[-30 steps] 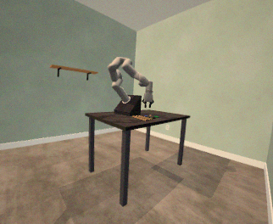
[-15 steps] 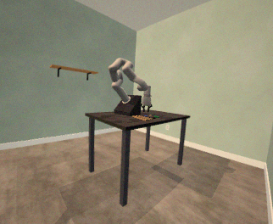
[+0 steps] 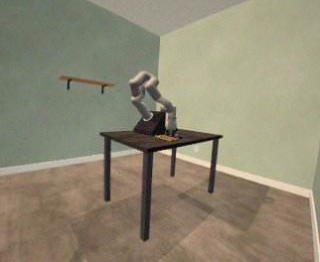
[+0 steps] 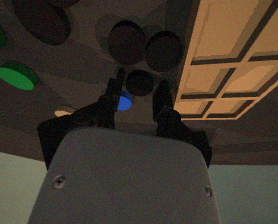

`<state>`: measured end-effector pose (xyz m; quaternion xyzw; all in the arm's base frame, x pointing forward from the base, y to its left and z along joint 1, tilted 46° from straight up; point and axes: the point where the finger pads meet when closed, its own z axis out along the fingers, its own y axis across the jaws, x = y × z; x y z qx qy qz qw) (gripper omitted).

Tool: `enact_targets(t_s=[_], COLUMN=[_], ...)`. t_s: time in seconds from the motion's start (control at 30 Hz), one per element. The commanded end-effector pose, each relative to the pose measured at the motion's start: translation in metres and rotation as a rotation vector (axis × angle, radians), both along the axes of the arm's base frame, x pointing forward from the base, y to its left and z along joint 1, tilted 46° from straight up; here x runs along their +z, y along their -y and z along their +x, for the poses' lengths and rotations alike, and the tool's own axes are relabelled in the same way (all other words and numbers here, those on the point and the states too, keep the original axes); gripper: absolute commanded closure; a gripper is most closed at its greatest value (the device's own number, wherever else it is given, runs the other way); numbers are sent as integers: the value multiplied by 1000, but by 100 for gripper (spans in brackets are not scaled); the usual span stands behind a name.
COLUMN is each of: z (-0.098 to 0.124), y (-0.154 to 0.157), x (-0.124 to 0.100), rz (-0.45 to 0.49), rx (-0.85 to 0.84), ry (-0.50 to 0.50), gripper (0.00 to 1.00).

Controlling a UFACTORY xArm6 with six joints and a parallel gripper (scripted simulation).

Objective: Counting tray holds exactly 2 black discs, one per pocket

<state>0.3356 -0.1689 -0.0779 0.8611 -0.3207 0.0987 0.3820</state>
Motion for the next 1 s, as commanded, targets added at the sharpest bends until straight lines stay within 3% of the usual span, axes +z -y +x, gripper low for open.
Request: enact_targets(t_s=[0.0, 0.07, 0.1, 0.97], z=[2, 2, 2, 2], y=[-1, -1, -1, -1], x=[1, 1, 1, 1], rz=[1, 1, 1, 1], rx=[2, 2, 2, 2], ry=[3, 3, 3, 3], gripper=[53, 53, 100, 100])
